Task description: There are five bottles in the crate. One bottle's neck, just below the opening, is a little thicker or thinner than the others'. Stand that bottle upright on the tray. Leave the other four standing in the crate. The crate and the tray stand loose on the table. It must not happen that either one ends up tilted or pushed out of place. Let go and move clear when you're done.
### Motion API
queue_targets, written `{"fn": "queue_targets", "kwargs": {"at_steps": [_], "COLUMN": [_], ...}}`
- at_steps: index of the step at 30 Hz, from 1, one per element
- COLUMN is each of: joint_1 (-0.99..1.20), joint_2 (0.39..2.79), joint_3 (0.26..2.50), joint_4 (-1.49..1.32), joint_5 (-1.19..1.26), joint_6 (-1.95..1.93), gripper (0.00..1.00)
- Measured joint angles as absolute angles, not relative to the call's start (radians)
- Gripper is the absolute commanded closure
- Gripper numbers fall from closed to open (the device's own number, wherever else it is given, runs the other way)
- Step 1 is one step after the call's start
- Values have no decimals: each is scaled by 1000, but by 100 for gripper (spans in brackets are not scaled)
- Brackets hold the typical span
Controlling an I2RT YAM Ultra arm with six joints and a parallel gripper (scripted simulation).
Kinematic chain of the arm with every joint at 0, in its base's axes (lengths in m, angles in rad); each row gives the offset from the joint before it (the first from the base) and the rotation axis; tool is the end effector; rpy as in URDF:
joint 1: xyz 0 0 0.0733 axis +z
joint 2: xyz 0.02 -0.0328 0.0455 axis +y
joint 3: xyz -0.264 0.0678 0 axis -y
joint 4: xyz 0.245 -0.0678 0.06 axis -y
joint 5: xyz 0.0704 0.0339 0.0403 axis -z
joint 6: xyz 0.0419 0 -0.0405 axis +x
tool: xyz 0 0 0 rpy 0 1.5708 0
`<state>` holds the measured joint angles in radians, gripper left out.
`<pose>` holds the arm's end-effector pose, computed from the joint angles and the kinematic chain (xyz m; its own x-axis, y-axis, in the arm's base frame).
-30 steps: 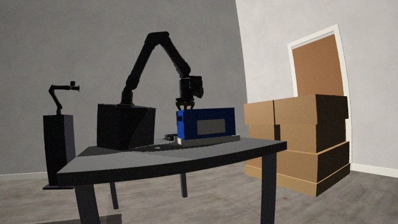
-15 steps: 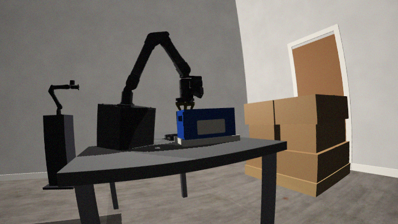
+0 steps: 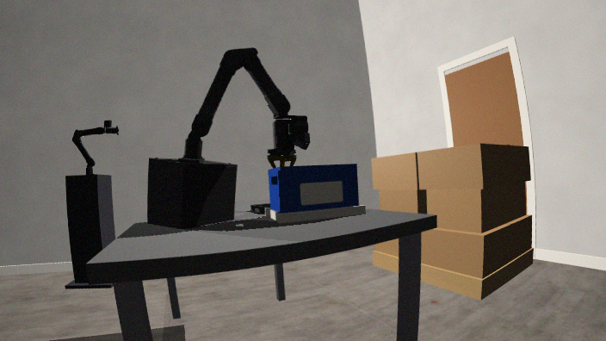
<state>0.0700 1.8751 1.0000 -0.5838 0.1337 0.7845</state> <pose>0.3140 0.0175 0.1098 -0.7401 0.6500 -0.1726 0.6618 0.7495 -0.0149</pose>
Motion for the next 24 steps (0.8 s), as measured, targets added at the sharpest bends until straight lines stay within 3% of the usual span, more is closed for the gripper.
{"fn": "queue_targets", "kwargs": {"at_steps": [24], "joint_1": [80], "joint_2": [1806], "joint_3": [1021], "joint_4": [-682], "joint_5": [130], "joint_6": [794], "gripper": [39]}}
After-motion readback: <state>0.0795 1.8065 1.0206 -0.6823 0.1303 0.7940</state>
